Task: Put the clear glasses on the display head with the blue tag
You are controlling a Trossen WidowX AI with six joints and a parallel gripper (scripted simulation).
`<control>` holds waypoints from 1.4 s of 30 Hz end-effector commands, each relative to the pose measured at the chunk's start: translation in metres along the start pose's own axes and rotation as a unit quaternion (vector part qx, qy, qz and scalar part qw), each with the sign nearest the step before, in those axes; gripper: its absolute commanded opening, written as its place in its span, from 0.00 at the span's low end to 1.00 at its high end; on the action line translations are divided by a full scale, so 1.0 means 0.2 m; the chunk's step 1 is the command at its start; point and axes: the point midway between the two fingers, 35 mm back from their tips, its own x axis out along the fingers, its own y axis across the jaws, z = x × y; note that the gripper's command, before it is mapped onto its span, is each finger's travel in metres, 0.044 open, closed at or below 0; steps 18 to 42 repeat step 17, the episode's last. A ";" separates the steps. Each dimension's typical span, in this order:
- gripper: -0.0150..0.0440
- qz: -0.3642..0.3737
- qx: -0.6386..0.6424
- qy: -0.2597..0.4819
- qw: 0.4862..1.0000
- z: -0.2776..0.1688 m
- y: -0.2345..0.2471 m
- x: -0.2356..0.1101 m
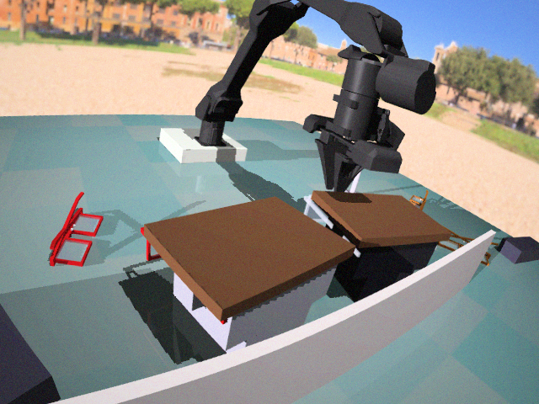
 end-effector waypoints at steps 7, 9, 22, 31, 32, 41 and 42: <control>0.44 0.004 -0.002 -0.001 1.000 0.00 0.16 -0.05; 0.44 0.004 -0.002 -0.001 1.000 0.00 0.19 -0.06; 0.44 0.005 -0.002 -0.001 1.000 0.00 0.29 -0.10; 0.44 0.005 -0.002 -0.001 1.000 0.00 0.29 -0.10; 0.44 0.005 -0.002 -0.001 1.000 0.00 0.29 -0.10; 0.44 0.005 -0.002 -0.001 1.000 0.00 0.29 -0.10; 0.44 0.005 -0.002 -0.001 1.000 0.00 0.29 -0.10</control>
